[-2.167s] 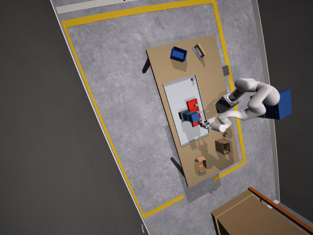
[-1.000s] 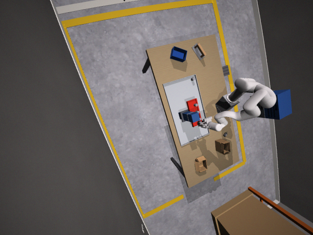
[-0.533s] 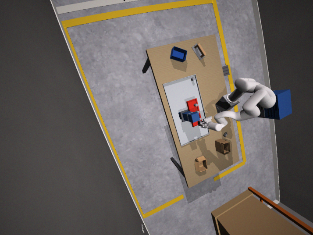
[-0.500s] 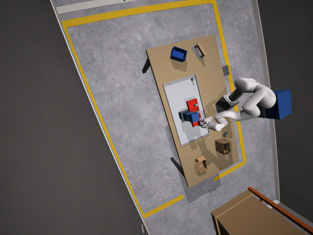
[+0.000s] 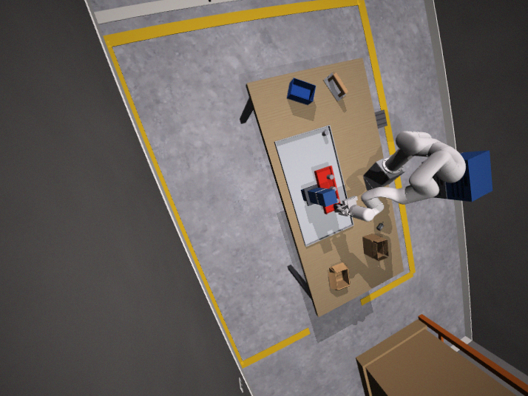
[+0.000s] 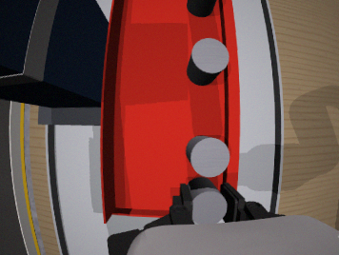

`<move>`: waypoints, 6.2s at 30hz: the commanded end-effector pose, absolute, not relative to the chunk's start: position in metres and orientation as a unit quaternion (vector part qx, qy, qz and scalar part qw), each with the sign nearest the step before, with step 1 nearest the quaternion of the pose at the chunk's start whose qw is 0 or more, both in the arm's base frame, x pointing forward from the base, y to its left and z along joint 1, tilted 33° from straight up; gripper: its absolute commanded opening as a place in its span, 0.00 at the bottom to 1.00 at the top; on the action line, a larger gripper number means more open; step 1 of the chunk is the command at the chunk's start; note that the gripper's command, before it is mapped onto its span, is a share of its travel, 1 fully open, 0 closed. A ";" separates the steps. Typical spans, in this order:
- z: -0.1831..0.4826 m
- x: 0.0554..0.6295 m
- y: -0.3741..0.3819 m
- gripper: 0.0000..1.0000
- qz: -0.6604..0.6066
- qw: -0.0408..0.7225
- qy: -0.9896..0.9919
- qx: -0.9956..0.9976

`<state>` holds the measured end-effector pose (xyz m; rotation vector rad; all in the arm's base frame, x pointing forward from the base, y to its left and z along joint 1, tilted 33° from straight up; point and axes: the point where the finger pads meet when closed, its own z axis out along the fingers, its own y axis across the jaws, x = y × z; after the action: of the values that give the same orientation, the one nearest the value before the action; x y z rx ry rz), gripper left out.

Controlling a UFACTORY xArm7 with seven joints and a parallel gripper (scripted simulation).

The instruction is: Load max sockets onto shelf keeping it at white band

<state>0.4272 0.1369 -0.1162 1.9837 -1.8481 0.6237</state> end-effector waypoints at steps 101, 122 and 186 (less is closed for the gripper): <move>-0.004 0.281 0.201 0.00 0.220 0.177 -0.653 0.702; -0.082 0.228 0.317 0.00 0.221 0.177 -0.653 0.702; -0.205 0.295 0.242 0.00 0.221 0.177 -0.653 0.702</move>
<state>0.2890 0.2457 -0.1970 1.9856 -1.8474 0.6249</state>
